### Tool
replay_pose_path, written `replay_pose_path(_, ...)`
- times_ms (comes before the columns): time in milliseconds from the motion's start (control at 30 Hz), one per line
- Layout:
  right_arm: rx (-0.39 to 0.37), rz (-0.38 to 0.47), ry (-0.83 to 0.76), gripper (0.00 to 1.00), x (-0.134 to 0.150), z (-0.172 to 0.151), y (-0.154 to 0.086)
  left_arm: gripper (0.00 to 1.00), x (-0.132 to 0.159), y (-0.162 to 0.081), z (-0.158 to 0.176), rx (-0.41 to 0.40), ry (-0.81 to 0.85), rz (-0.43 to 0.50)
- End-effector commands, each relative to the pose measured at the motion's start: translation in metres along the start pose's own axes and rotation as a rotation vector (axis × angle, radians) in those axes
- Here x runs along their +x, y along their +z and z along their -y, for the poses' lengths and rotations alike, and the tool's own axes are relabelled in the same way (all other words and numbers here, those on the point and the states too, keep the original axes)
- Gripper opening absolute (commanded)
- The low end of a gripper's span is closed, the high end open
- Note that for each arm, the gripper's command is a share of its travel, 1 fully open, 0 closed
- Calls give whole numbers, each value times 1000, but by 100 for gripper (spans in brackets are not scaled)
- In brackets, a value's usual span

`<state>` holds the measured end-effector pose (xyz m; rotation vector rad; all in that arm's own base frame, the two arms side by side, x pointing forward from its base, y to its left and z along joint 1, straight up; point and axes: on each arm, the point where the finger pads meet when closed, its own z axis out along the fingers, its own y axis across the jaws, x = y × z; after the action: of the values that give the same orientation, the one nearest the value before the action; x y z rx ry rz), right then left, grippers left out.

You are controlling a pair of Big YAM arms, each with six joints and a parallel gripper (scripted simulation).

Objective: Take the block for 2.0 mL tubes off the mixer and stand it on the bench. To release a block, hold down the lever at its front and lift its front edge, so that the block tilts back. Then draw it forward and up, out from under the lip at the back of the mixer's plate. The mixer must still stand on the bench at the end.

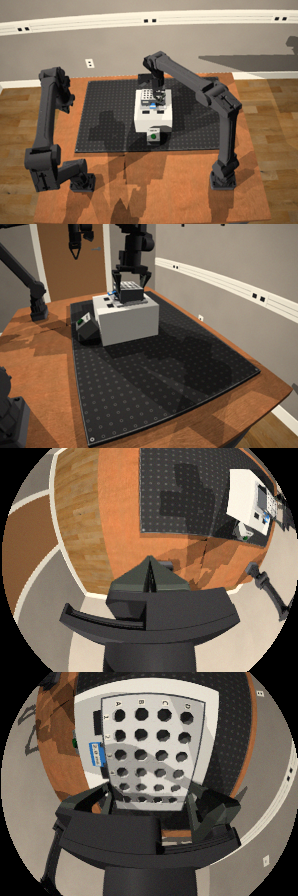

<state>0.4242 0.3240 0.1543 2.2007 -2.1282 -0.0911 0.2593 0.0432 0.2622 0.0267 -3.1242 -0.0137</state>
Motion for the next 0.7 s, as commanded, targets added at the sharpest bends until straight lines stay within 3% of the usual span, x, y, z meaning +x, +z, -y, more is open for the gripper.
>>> replay_pose_path(0, 48, 45, -22, 0, -7, 0, -48, 0, 1, 3, -2, 6, 0, -11)
replay_pose_path(667, 50, 45, -20, 0, -8, 1, -48, 0, -9, -14, -3, -1, 0, 31)
